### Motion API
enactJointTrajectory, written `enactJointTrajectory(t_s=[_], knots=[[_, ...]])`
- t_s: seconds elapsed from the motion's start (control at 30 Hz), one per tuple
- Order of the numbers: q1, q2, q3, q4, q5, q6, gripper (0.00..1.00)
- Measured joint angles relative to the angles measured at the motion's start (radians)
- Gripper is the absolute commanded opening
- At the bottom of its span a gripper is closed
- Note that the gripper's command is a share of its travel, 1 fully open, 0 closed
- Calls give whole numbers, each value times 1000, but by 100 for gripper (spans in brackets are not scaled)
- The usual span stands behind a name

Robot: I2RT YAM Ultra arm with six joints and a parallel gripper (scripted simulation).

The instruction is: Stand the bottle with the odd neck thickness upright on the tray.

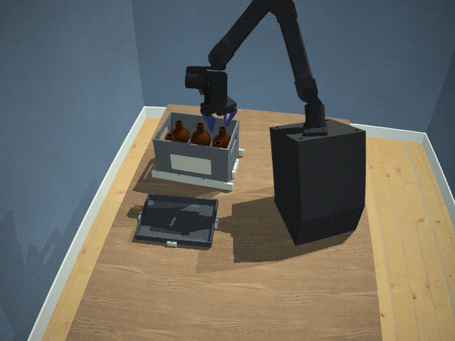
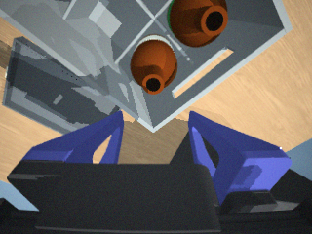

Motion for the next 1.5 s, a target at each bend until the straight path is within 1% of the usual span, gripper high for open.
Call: enactJointTrajectory(t_s=[1.17,1.5], knots=[[0,0,0,2,2,4,61],[-11,24,-6,24,2,-1,61]])
